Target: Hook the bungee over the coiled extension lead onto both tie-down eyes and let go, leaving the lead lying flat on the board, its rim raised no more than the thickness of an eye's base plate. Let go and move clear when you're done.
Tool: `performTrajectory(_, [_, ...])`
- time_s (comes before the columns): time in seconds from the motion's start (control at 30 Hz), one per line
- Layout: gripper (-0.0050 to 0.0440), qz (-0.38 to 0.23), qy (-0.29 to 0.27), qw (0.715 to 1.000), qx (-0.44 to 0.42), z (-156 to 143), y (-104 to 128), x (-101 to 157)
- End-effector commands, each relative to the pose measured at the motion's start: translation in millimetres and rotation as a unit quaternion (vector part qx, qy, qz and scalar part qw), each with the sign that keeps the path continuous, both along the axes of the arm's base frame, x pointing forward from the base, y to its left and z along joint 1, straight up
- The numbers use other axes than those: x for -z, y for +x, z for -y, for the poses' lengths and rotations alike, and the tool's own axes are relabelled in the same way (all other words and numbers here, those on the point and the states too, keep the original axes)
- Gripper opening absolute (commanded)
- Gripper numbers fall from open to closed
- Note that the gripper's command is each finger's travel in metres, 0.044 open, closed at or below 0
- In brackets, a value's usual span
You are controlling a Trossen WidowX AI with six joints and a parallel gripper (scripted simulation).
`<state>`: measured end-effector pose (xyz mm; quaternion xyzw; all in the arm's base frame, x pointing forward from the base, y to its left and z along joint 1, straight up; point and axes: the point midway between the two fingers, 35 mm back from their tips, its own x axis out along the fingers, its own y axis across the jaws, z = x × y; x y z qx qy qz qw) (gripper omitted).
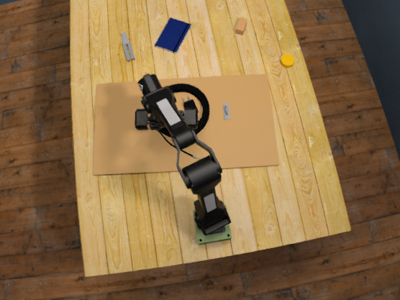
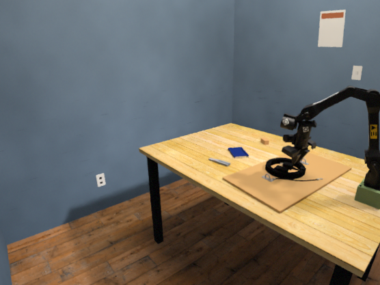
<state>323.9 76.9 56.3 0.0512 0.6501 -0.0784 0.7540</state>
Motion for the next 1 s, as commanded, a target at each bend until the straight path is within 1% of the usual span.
performTrajectory(0.0, [0.0150, 0.013, 0.015, 0.998, 0.059, 4.8, -3.4, -9.9])
performTrajectory(0.17, [0.0150, 0.011, 0.025, 0.992, 0.127, 10.2, -9.3, -9.4])
performTrajectory(0.23, [0.0150, 0.011, 0.025, 0.992, 0.127, 10.2, -9.3, -9.4])
performTrajectory(0.4, [0.0150, 0.009, 0.035, 0.980, 0.194, 15.4, -15.3, -8.9])
performTrajectory(0.73, [0.0150, 0.004, 0.052, 0.944, 0.327, 25.3, -27.6, -7.7])
performTrajectory(0.8, [0.0150, 0.004, 0.052, 0.944, 0.327, 25.3, -27.6, -7.7])
performTrajectory(0.97, [0.0150, 0.001, 0.059, 0.919, 0.391, 30.0, -33.9, -7.0])
